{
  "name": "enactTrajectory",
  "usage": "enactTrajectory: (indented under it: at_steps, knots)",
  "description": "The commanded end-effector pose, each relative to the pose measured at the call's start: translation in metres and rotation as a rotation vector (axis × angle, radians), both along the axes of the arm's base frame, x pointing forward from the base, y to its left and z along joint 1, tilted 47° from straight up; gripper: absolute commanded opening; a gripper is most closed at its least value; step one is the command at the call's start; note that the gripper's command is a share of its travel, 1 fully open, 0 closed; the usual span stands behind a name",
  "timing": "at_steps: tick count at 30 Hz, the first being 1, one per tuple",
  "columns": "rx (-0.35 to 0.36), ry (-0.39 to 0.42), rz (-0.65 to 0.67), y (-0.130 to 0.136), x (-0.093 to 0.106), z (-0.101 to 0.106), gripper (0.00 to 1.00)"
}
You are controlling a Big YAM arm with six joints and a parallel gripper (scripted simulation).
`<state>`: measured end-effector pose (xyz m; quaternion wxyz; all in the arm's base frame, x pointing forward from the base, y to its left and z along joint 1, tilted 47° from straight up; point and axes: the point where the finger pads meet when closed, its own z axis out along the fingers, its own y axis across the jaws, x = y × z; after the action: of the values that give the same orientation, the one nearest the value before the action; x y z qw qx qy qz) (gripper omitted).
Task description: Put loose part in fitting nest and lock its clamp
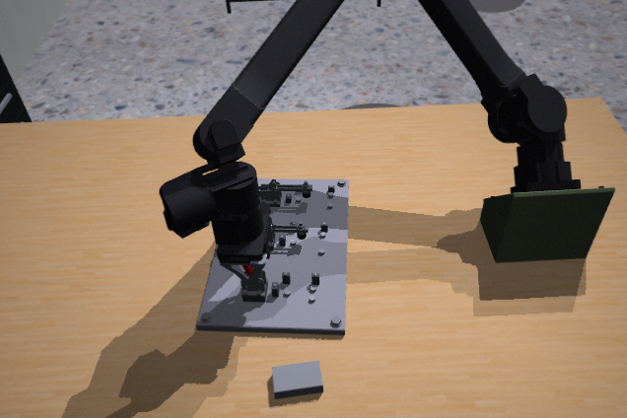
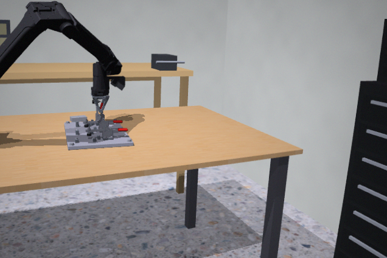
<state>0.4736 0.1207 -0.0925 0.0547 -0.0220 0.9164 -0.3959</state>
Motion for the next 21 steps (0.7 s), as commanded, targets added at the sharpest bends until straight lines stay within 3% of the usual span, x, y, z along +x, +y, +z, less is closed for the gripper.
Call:
enactTrajectory:
  at_steps: [1,7,21]
  knots:
    - [0.009,-0.018,0.007,0.012,0.007,0.007,0.45]
    - [0.01,-0.021,0.008,0.013,0.008,0.008,0.45]
    - [0.031,-0.05,0.017,0.048,0.01,0.042,0.45]
